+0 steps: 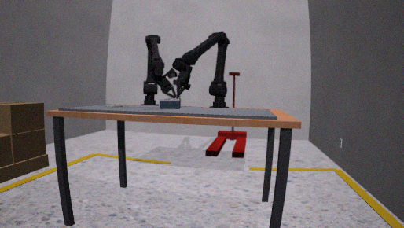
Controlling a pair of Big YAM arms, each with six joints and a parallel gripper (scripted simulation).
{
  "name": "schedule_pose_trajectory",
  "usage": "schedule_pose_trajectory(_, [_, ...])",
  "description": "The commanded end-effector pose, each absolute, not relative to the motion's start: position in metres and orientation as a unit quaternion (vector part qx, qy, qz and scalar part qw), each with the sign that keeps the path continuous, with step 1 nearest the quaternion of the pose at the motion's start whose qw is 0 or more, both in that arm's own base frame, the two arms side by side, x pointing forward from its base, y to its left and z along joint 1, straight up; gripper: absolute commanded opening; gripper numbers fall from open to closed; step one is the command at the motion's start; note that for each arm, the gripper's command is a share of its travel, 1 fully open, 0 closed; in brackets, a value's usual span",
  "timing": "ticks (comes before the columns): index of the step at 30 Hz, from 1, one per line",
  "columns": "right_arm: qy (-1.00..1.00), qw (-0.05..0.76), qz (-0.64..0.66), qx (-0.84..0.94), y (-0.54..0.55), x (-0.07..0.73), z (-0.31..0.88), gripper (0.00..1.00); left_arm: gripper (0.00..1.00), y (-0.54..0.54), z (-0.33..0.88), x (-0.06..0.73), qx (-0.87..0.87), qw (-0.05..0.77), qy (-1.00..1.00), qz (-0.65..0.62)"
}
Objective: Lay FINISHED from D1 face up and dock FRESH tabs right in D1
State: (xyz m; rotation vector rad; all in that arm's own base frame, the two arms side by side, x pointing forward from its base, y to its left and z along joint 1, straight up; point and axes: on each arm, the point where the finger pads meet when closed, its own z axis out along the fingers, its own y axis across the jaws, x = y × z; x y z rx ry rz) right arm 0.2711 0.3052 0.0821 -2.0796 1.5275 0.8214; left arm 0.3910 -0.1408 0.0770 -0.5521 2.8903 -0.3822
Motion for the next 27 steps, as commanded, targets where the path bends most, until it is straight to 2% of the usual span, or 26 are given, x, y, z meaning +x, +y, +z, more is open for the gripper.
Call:
schedule_pose_trajectory(1, [0.553,0.211,0.296,-0.75,0.2997,0.274,0.0772,0.0,0.0,-0.1258,0.0167,0.3596,-0.191,0.024,0.977,-0.088])
schedule_pose_trajectory(27, [0.553,0.211,0.296,-0.75,0.2959,0.2752,0.0772,0.0,0.0,-0.1258,0.0167,0.3596,-0.191,0.024,0.977,-0.088])
